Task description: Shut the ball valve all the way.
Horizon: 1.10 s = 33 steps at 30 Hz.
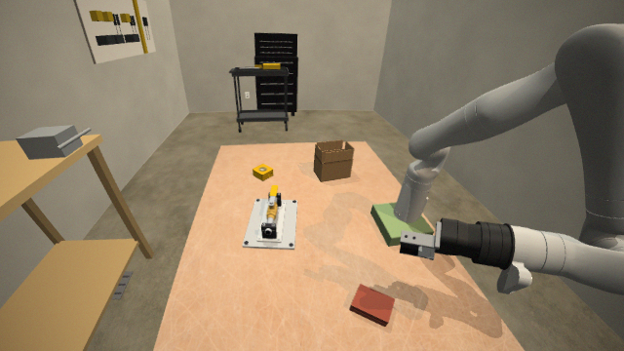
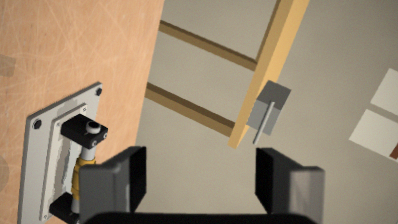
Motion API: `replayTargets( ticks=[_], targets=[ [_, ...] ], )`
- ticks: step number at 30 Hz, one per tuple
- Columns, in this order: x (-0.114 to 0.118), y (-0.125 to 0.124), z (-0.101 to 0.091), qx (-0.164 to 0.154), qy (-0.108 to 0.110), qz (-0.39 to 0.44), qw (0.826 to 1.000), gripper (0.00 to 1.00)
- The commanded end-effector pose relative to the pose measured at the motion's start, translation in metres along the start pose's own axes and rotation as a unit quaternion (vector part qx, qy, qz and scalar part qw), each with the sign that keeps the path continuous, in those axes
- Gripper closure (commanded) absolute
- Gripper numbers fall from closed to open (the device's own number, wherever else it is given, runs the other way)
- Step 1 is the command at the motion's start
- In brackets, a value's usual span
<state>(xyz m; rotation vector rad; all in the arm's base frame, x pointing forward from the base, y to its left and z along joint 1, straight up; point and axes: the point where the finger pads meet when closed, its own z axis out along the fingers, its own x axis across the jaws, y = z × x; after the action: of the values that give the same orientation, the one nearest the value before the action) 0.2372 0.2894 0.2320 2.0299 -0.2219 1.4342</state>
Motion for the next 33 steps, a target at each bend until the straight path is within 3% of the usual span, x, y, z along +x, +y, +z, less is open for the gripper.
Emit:
replayTargets(
  ticks=[1,9,13,17,19,26,31,33],
  targets=[
    [0.001,0.000,0.000,0.000,0.000,0.001,1.000,0.00],
    [-0.001,0.001,0.005,-0.007,-0.008,0.005,1.000,0.00],
    [-0.004,0.004,0.017,-0.025,-0.027,0.017,0.999,0.00],
    [-0.011,0.010,0.038,-0.058,-0.062,0.039,0.996,0.00],
    [-0.011,0.010,0.038,-0.058,-0.062,0.039,0.996,0.00],
    [-0.033,0.029,0.092,-0.154,-0.159,0.113,0.969,0.00],
    [-0.056,0.047,0.134,-0.244,-0.241,0.196,0.919,0.00],
    [-0.065,0.054,0.150,-0.273,-0.265,0.227,0.897,0.00]
  ],
)
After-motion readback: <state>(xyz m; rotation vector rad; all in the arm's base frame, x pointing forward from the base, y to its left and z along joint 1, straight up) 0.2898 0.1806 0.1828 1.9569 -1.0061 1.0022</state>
